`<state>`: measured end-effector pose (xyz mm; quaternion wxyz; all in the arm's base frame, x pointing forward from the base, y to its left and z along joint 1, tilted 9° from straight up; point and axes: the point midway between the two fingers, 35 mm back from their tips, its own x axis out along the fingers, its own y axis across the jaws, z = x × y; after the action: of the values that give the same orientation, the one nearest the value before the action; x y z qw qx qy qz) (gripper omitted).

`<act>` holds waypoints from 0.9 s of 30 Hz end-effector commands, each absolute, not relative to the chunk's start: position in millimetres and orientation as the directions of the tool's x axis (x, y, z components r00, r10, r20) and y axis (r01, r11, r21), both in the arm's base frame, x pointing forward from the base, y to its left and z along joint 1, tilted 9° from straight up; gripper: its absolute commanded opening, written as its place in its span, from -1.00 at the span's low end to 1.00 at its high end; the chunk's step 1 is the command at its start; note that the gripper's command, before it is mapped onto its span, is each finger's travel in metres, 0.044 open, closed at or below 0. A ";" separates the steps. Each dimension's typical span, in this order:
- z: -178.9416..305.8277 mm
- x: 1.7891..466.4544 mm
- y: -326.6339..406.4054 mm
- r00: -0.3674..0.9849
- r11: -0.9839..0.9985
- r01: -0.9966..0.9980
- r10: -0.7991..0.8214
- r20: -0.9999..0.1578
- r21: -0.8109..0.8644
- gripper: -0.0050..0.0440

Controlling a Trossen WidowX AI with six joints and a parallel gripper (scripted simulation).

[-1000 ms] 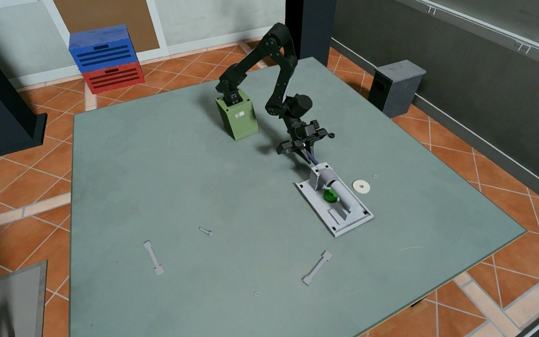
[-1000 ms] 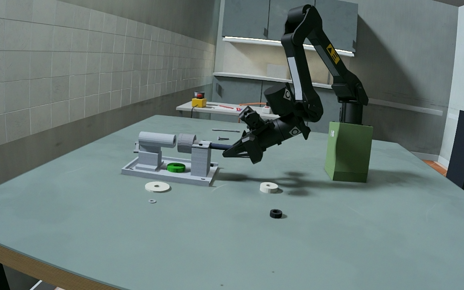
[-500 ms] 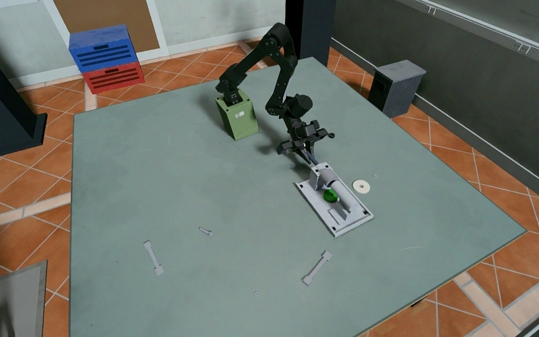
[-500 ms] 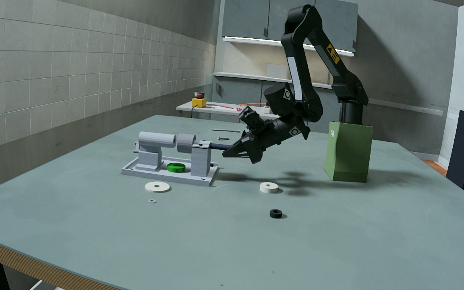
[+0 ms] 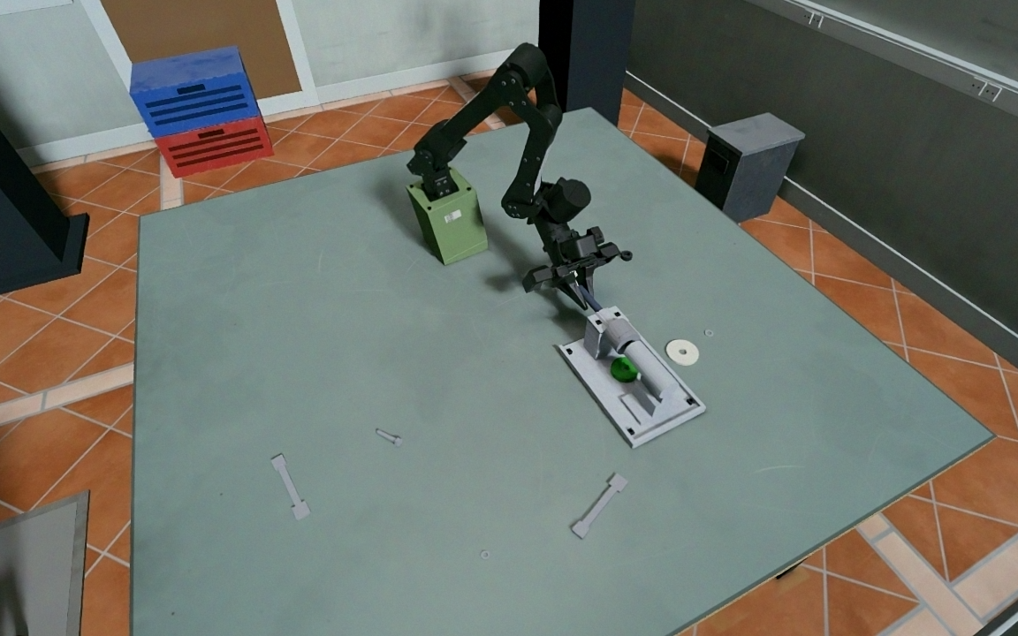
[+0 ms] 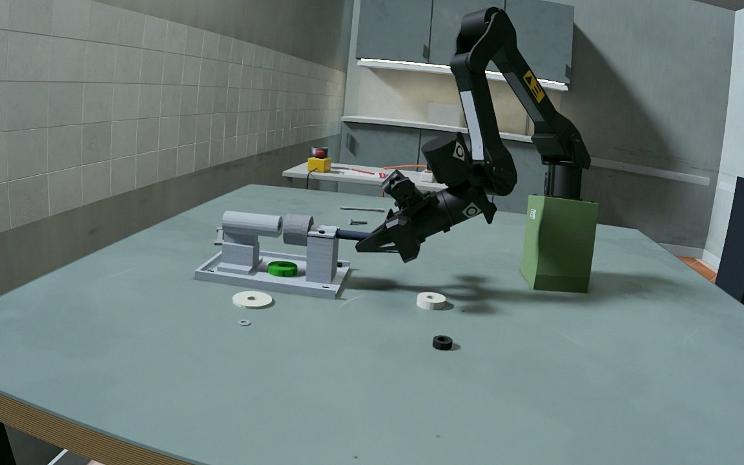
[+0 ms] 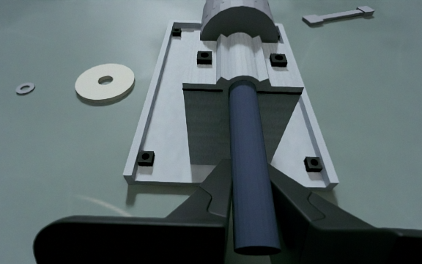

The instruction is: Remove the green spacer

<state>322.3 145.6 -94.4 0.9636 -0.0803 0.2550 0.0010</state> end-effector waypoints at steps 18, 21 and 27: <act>-81.7 338.8 150.4 0.886 0.990 -0.036 -0.030 -0.463 -0.135 -1.00; -81.6 339.9 150.4 0.886 0.990 -0.036 -0.031 -0.463 -0.135 -1.00; -81.5 342.2 150.5 0.886 0.990 -0.036 -0.030 -0.462 -0.135 -1.00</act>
<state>331.6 146.1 -94.3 0.9637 -0.0792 0.2550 0.0016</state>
